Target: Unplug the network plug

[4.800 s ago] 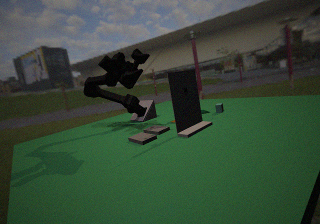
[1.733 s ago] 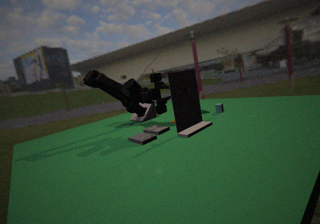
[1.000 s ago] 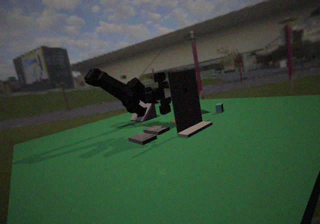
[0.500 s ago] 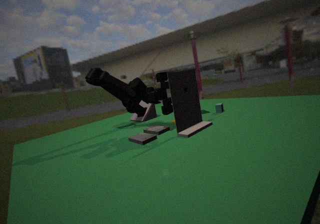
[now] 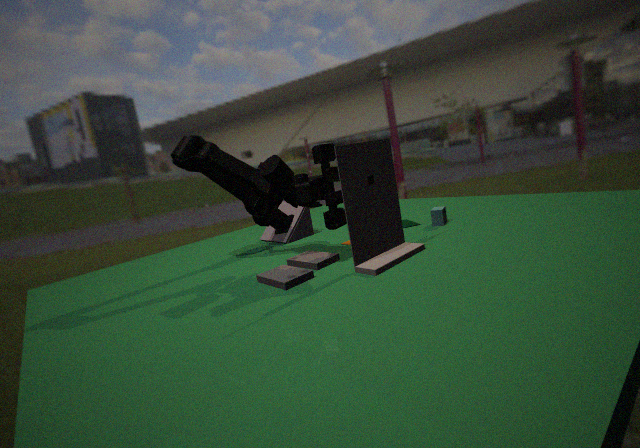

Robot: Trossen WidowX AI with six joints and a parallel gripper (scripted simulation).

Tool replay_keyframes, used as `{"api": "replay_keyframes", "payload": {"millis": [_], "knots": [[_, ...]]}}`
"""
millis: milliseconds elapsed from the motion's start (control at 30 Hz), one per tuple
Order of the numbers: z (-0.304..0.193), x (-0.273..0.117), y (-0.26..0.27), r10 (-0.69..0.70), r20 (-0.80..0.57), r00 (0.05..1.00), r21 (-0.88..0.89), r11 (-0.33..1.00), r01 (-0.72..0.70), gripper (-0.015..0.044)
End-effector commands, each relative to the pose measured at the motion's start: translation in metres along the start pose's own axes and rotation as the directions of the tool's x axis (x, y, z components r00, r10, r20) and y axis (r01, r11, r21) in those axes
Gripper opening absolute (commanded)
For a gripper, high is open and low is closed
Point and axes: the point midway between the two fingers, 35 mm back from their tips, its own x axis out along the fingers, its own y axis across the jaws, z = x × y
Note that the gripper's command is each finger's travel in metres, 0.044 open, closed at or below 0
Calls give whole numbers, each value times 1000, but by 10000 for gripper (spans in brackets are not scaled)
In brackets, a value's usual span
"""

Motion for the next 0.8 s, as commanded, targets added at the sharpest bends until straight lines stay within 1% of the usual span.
{"api": "replay_keyframes", "payload": {"millis": [0, 100, 767], "knots": [[0, 0, 0, -2, 1, 1000, 3, 1000, 2, 16], [0, 0, 0, -2, 1, 1000, 3, 1000, 2, 0], [-3, -8, 0, -2, 0, 1000, 3, 1000, 2, 0]]}}
